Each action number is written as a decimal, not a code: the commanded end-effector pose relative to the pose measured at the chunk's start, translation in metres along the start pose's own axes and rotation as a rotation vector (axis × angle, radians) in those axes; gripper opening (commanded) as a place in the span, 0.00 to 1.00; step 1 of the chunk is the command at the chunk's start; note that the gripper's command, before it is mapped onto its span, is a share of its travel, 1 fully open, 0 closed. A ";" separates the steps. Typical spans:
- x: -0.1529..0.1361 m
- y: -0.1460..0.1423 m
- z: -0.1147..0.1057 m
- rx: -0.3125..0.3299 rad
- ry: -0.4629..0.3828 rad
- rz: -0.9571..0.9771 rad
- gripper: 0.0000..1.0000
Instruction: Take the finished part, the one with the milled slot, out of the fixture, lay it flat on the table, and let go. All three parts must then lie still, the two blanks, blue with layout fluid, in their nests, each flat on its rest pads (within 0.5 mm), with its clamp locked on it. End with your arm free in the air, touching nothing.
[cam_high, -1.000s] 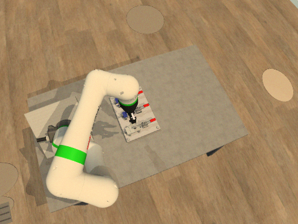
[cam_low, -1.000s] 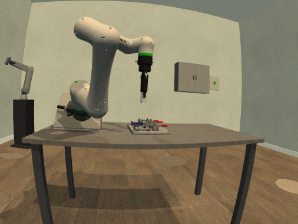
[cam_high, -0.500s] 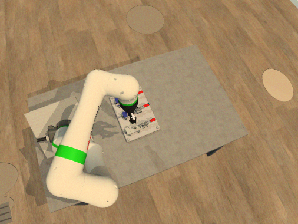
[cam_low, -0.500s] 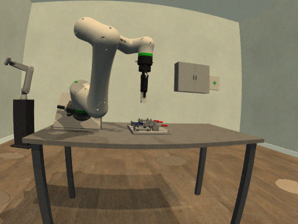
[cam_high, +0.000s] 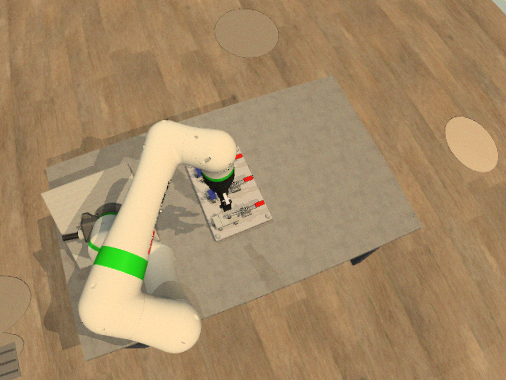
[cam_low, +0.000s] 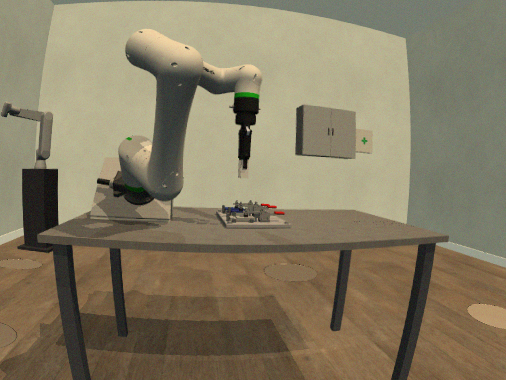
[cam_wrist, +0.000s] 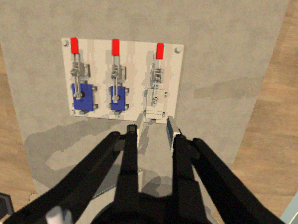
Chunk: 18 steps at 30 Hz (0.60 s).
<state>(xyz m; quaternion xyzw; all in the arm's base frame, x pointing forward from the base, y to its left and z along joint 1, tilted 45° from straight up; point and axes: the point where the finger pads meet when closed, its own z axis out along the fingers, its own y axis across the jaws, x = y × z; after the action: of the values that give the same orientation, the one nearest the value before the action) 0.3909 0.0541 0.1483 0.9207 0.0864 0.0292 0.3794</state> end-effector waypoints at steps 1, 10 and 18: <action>0.000 0.000 0.013 0.000 0.001 0.000 0.28; 0.000 0.000 0.042 0.000 0.001 0.000 0.28; 0.000 0.000 0.049 0.000 0.001 0.000 0.28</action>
<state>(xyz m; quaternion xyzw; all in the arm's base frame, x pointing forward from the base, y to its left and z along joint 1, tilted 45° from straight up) 0.3968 0.0203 0.1137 0.9207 0.0865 0.0293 0.3794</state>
